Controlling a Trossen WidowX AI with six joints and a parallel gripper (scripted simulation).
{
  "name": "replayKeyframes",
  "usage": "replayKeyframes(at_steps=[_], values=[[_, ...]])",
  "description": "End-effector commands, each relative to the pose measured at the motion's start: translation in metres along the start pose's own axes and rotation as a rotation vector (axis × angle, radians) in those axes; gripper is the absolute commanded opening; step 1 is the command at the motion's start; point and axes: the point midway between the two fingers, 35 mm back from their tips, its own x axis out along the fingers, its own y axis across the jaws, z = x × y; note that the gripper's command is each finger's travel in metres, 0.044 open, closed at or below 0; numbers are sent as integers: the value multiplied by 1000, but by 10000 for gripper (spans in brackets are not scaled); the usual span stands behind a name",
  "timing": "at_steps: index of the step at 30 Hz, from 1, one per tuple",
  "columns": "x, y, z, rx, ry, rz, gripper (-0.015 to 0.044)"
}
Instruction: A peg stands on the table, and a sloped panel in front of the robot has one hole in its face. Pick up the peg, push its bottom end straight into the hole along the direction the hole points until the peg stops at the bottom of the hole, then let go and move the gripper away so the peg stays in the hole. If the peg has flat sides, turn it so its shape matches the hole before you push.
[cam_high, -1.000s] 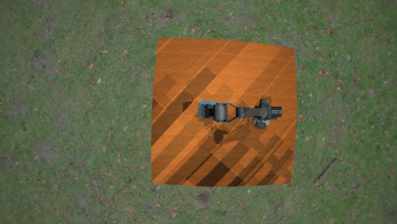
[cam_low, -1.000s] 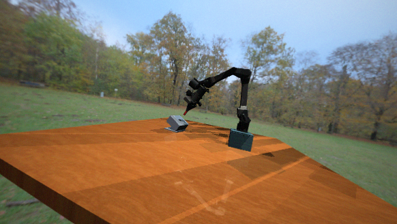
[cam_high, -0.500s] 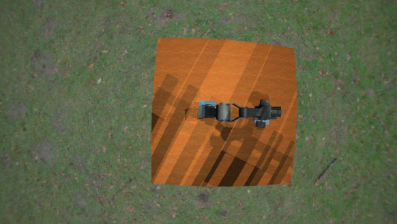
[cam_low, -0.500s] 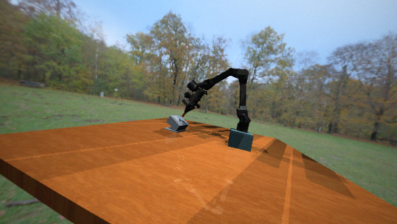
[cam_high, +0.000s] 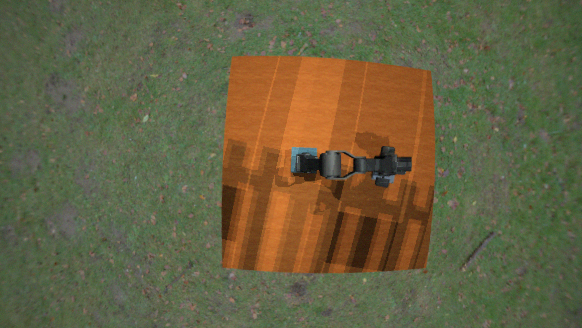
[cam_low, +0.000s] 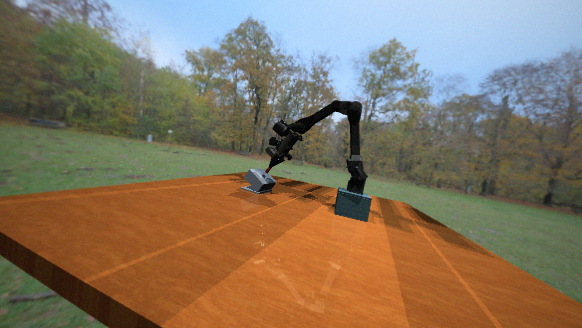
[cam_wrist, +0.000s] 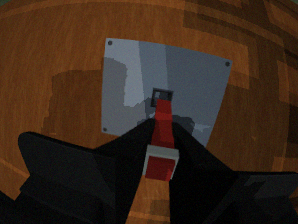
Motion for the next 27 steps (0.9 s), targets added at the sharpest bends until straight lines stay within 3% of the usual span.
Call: replayKeyframes(at_steps=[1, 27], values=[[7, 1, 0, -7, 4, 3, 0], [12, 1, 0, -1, 0, 0, 0]])
